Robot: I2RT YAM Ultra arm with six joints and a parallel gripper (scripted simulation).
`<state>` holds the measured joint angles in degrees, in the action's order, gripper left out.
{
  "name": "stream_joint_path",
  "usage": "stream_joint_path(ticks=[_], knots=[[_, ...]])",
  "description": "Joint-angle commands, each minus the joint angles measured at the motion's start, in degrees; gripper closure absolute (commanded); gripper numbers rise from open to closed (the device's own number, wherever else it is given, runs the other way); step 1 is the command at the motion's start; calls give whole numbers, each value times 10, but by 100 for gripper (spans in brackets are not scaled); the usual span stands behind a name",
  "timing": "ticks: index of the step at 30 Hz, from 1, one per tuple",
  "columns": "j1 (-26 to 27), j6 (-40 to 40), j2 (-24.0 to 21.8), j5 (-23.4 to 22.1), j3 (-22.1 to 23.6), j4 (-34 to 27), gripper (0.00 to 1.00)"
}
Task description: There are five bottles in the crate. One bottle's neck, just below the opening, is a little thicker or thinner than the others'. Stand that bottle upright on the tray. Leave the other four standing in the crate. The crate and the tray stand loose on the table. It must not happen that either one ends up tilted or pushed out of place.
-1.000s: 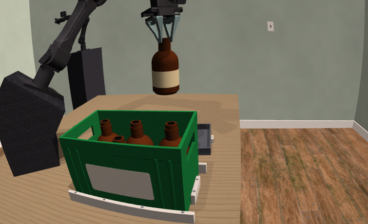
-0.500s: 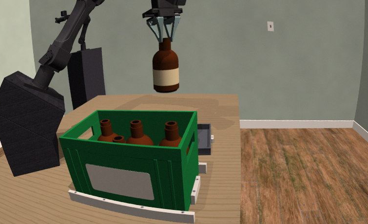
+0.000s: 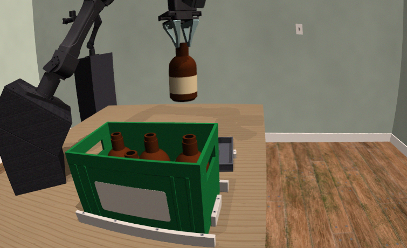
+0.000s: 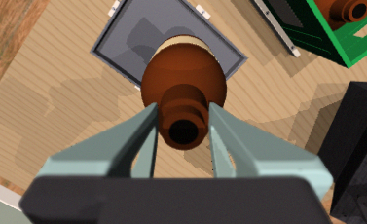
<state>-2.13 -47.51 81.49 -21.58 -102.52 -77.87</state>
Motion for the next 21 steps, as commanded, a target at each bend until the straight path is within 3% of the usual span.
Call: stream_joint_path(ticks=[1, 21], knots=[[-6, -18, -31, 18, -20, -6, 100], [-45, -54, -38, 43, -28, -6, 100]])
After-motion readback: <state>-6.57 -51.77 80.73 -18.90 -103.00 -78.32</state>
